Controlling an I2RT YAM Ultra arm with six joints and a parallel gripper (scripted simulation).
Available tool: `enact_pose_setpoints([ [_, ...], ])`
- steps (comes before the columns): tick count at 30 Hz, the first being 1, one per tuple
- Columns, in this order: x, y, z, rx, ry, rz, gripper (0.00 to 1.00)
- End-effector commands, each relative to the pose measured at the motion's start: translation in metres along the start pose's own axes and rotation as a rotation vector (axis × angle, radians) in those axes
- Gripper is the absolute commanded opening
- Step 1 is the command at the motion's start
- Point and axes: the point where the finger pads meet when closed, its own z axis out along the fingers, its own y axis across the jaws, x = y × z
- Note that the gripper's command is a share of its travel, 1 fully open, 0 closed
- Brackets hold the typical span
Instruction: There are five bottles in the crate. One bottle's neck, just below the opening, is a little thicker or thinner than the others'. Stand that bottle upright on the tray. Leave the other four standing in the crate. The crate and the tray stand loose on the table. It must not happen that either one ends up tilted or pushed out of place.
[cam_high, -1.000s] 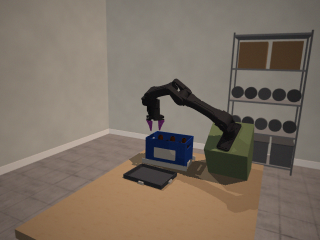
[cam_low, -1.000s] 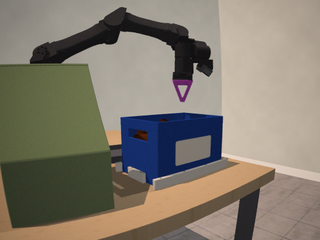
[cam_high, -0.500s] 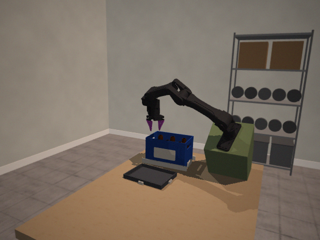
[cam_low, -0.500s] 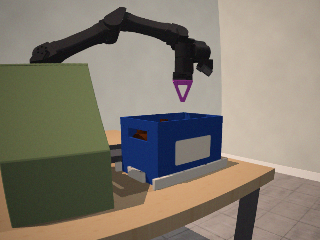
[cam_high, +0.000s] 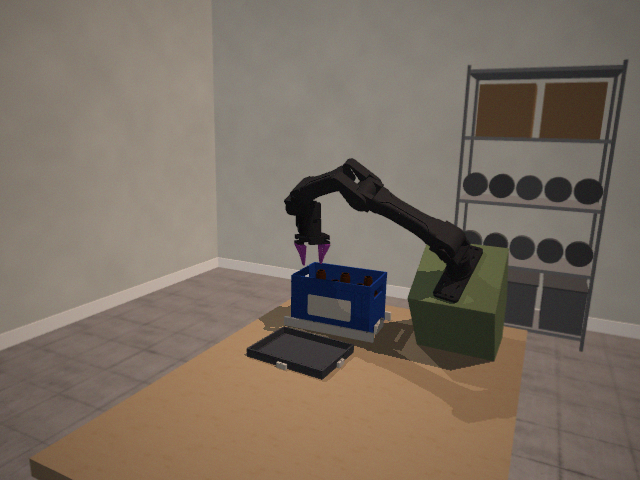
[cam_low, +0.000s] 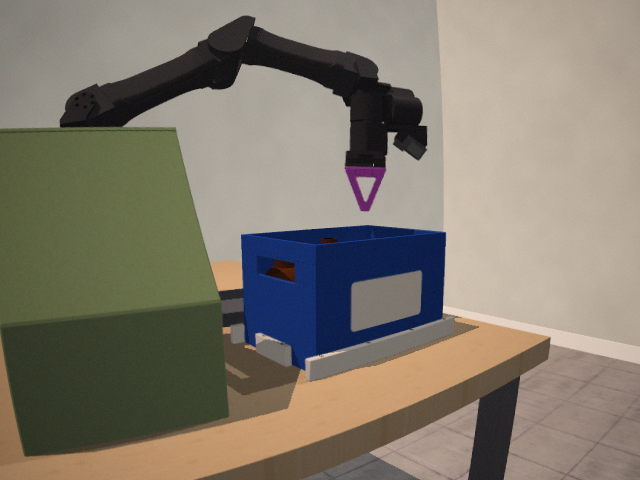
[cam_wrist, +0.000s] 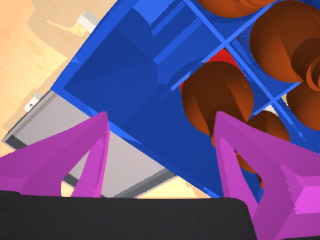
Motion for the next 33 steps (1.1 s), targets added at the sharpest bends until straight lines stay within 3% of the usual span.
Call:
enact_pose_setpoints([
  [1,-0.005,0.007,-0.009,-0.025,-0.039,-0.008,0.61],
  [8,-0.012,0.010,-0.011,-0.037,-0.066,-0.015,0.61],
  [12,-0.005,0.006,0.007,-0.020,-0.034,-0.006,0.61],
  [22,-0.008,0.002,0.019,-0.020,-0.032,0.001,0.61],
  [24,-0.008,0.002,0.019,-0.020,-0.032,0.001,0.61],
  [25,-0.009,0.006,0.010,-0.030,-0.049,-0.005,0.61],
  [33,-0.010,0.008,0.011,-0.031,-0.054,-0.010,0.61],
])
